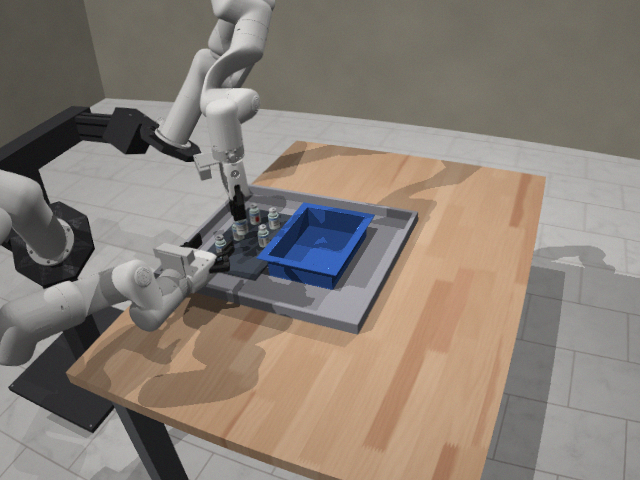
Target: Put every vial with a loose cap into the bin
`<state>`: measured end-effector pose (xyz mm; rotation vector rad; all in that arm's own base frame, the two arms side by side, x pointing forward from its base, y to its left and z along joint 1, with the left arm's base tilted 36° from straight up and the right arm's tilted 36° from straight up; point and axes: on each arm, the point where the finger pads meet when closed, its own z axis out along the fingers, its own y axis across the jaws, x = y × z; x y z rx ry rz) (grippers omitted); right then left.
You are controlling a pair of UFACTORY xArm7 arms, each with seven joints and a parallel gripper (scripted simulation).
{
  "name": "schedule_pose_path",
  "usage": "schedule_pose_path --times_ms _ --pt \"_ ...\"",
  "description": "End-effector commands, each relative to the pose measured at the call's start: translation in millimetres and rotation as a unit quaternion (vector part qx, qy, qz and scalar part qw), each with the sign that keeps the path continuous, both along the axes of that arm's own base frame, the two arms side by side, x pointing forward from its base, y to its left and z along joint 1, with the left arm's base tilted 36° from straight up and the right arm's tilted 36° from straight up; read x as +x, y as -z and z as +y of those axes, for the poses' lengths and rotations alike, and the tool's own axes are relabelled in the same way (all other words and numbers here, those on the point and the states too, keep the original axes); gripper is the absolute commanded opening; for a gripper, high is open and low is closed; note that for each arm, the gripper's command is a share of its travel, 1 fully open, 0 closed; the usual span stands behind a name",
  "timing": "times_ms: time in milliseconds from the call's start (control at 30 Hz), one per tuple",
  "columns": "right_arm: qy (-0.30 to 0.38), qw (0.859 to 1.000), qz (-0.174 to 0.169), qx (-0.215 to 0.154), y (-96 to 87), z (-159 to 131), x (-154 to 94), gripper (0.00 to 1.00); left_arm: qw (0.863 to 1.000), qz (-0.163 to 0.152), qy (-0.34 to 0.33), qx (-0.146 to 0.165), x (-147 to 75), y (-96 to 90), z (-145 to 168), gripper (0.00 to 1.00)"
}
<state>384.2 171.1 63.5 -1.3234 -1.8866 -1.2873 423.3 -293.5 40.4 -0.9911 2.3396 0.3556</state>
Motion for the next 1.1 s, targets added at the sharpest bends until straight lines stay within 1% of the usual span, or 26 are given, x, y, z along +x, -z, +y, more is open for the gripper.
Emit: schedule_pose_path --times_ms 0,33,67,533,600,633,1067 --pt "-0.002 1.0 -0.001 0.0 -1.4 0.7 -0.7 1.0 1.0 -0.001 0.002 -0.002 3.8 6.2 1.0 0.23" --pt "-0.002 1.0 -0.001 0.0 -1.4 0.7 -0.7 1.0 1.0 -0.001 0.002 -0.002 3.8 6.2 1.0 0.23" --pt "-0.002 1.0 -0.001 0.0 -1.0 1.1 -0.7 1.0 1.0 -0.001 0.002 -0.002 0.7 0.4 -1.8 0.23" --pt "-0.002 1.0 -0.001 0.0 -1.5 0.5 -1.4 1.0 1.0 -0.001 0.002 -0.002 15.9 30.6 14.2 0.23" --pt "-0.002 1.0 -0.001 0.0 -1.5 0.5 -1.4 1.0 1.0 -0.001 0.002 -0.002 15.9 30.6 14.2 0.23" --pt "-0.002 1.0 -0.001 0.0 -1.4 0.7 -1.2 1.0 1.0 -0.001 0.002 -0.002 12.8 24.9 11.5 0.23" --pt "-0.002 1.0 -0.001 0.0 -1.2 0.6 -0.7 1.0 1.0 -0.001 0.002 -0.002 27.1 52.8 26.2 0.23"
